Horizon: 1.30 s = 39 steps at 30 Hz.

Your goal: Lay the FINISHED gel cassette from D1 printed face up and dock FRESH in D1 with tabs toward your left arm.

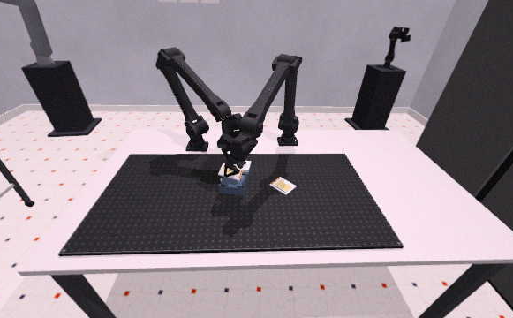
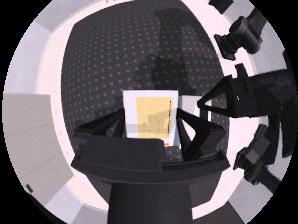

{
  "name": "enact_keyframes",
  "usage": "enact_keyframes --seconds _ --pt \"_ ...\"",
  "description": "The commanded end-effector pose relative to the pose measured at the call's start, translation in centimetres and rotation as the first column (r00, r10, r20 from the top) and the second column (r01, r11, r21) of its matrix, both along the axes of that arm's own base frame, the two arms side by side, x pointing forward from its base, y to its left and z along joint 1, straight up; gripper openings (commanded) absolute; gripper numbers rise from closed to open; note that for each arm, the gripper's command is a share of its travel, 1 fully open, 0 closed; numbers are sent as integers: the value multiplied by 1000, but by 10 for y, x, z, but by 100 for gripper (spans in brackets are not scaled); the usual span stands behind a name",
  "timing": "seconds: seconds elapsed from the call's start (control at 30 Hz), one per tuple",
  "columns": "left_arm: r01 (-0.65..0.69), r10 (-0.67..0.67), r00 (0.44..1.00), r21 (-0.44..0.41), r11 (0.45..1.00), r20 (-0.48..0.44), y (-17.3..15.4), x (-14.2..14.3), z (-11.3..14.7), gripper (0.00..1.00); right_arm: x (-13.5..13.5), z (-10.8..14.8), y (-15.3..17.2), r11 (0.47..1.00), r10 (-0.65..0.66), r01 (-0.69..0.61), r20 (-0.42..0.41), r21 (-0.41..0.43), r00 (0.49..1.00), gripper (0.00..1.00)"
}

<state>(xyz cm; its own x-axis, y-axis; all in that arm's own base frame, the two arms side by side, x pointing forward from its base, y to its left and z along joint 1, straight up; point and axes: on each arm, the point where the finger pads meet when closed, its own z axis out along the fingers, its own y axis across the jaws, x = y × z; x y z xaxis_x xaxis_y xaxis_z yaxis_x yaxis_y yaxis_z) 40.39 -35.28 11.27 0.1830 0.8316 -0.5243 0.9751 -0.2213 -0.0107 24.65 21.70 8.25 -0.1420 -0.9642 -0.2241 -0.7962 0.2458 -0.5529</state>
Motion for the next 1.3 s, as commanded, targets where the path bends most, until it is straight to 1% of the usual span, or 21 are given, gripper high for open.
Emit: enact_keyframes --seconds 0.0,0.77,1.27 --pt "0 0 1000 -16 1000 24 -2 4 6 0 -9 -24 -11 997 -4 -1 -72 -72 997 0" --pt "0 0 1000 -16 1000 24 -2 4 6 0 1 -1 2 997 -4 -1 -72 -72 997 0" --pt "0 0 1000 -16 1000 24 -2 4 6 0 -1 3 2 997 -4 -1 -72 -72 997 0"
